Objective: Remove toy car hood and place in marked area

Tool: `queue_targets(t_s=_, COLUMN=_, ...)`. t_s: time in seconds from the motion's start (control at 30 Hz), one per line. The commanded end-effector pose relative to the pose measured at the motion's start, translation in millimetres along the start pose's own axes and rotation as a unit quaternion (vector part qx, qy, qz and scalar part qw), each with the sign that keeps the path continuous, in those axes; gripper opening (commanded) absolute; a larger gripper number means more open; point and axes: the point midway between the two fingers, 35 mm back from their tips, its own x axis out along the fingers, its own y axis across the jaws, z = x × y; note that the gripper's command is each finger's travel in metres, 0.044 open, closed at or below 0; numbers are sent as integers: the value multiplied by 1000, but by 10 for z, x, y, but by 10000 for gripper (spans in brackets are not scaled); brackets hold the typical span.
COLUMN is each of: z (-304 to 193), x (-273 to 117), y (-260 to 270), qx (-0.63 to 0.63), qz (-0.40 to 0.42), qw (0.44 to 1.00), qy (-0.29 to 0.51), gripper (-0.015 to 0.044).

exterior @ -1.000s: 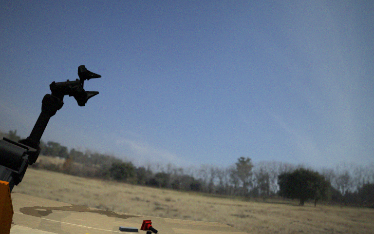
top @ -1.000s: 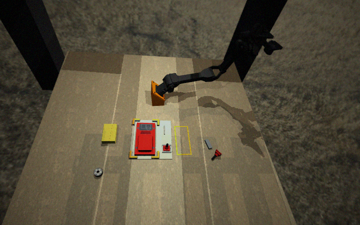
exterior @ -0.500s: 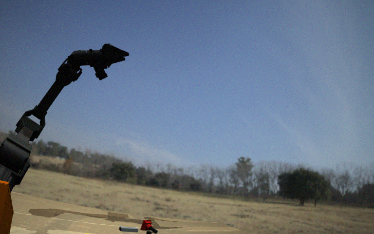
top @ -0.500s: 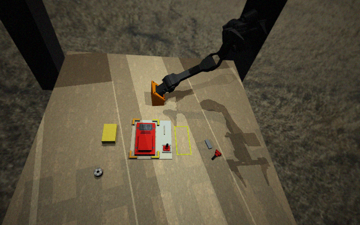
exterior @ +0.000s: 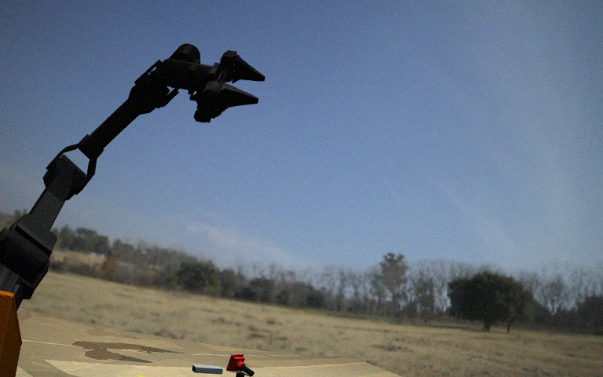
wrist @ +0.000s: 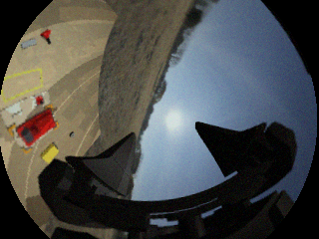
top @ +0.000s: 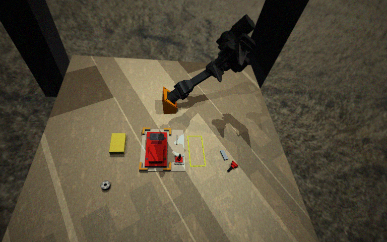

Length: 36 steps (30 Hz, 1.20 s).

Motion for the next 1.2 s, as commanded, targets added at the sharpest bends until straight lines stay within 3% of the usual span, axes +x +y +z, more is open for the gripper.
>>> queue_targets(t_s=0.0, z=-130, x=311, y=392, qx=89, qz=60, qw=994, qy=-3, gripper=440)
queue_targets(t_s=0.2, z=-259, x=732, y=1053, qx=219, qz=158, qw=963, qy=6, gripper=440)
queue_targets(t_s=0.43, z=-317, x=1095, y=1975, qx=366, qz=286, qw=885, qy=37, gripper=440)
queue_targets(t_s=0.77, z=-207, x=1219, y=2944, qx=495, qz=411, qw=758, qy=104, gripper=440)
queue_targets(t_s=1.17, z=122, x=1055, y=4336, qx=591, qz=576, qw=511, qy=241, gripper=440)
